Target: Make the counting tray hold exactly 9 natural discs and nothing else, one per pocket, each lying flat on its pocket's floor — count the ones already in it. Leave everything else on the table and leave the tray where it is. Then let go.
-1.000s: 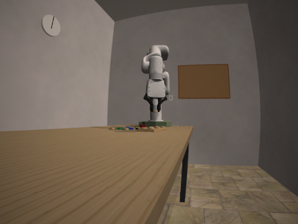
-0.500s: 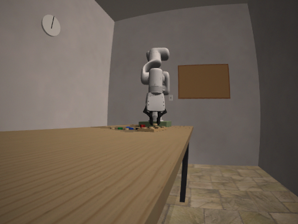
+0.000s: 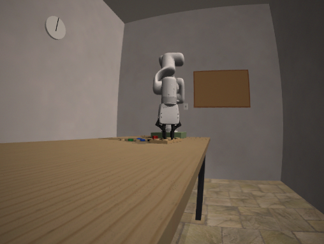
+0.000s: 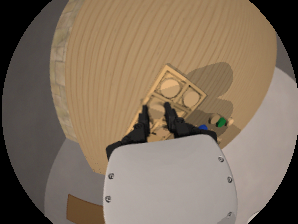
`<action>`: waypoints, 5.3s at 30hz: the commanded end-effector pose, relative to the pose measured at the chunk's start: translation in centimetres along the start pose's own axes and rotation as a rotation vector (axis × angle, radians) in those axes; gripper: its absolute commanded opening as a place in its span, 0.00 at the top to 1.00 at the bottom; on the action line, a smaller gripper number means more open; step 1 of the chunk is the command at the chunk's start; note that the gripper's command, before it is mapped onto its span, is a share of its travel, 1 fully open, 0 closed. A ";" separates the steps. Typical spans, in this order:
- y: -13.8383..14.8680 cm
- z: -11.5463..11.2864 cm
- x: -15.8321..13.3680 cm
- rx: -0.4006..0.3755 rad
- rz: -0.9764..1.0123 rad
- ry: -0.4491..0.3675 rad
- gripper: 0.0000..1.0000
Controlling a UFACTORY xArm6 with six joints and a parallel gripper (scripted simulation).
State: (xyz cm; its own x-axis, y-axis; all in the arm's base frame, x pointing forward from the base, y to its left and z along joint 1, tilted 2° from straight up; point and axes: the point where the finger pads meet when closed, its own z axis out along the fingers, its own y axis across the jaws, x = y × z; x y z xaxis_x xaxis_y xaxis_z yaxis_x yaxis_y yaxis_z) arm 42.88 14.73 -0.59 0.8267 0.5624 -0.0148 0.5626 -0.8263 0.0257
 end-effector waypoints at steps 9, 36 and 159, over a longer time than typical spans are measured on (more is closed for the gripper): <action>0.0 -0.2 0.2 -0.001 -0.001 0.005 1.00; 0.0 -0.2 0.2 -0.001 -0.001 0.005 0.53; 15.7 1.5 -12.1 0.002 1.308 0.006 1.00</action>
State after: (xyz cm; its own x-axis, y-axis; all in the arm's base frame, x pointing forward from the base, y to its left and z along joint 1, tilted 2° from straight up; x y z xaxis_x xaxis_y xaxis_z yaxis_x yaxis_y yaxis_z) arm 41.63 -5.05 -1.61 0.7594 -0.6502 0.0215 -0.6506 -0.7592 0.0178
